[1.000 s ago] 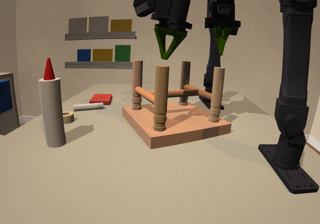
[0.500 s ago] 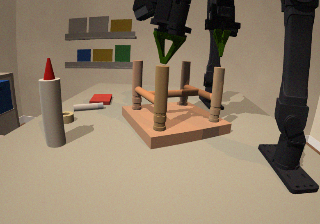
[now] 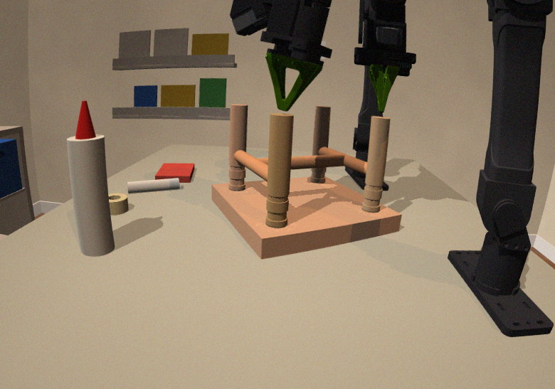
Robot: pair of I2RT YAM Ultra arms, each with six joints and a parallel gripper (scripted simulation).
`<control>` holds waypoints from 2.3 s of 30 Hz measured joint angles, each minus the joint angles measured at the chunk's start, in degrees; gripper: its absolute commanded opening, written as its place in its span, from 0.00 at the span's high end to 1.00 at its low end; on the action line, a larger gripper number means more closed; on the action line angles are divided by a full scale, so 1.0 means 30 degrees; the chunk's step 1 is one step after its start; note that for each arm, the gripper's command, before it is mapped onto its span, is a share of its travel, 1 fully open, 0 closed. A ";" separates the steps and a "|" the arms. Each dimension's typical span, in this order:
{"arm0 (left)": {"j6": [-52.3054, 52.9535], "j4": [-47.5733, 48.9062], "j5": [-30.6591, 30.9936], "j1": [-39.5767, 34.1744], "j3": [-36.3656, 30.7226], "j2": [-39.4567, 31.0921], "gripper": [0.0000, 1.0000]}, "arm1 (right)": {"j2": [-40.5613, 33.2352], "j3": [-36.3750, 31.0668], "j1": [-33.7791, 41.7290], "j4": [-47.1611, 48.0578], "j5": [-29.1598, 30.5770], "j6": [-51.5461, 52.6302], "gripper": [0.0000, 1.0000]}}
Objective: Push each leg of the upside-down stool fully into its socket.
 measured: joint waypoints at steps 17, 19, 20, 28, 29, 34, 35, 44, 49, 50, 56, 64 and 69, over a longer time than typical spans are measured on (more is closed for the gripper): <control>0.0000 -0.0474 0.0000 0.0000 0.0546 0.0051 1.00 | -0.0313 -0.0437 0.0000 0.0663 0.0007 0.0000 1.00; 0.0000 -0.0532 0.0000 0.0000 0.0656 0.0066 1.00 | -0.0313 -0.0437 0.0000 0.0663 0.0007 0.0000 1.00; 0.0000 -0.0546 0.0000 0.0000 0.0678 0.0066 1.00 | -0.0313 -0.0437 0.0000 0.0663 0.0007 0.0000 1.00; 0.0000 -0.2266 0.0000 0.0000 0.2994 0.0342 1.00 | -0.0313 -0.0437 0.0000 0.0663 0.0007 0.0000 1.00; 0.0000 -0.2382 0.0000 -0.0007 0.3475 0.0386 1.00 | -0.0313 -0.0437 0.0000 0.0663 0.0007 0.0000 1.00; 0.0000 -0.2674 0.0000 -0.0007 0.3789 -0.0087 1.00 | -0.0313 -0.0437 0.0000 0.0663 0.0007 0.0000 1.00; 0.0000 -0.2747 0.0000 -0.0015 0.3781 -0.0138 1.00 | -0.0313 -0.0437 0.0000 0.0663 0.0007 0.0000 1.00; 0.0000 -0.2951 0.0000 -0.0015 0.3781 -0.0102 1.00 | -0.0255 0.0197 0.0000 0.0109 0.0007 0.0000 1.00; 0.0000 -0.2965 0.0000 -0.0015 0.3781 -0.0109 1.00 | -0.0138 0.0568 0.0000 -0.0080 0.0007 0.0000 1.00; 0.0000 -0.2965 0.0000 -0.0015 0.3781 -0.0102 1.00 | -0.0117 0.0721 0.0000 -0.0211 0.0007 0.0000 1.00; 0.0000 -0.2973 0.0000 -0.0015 0.3781 -0.0102 1.00 | 0.0153 0.2958 0.0000 -0.1559 0.0007 0.0000 1.00; 0.0000 -0.2761 -0.0015 0.0109 0.3519 -0.0219 1.00 | -0.0816 0.3045 -0.0328 -0.1727 0.0022 0.0000 1.00; 0.0000 -0.1902 -0.0007 0.0255 0.3191 -0.0444 1.00 | -0.0903 0.2528 -0.0969 -0.1027 0.0058 0.0000 1.00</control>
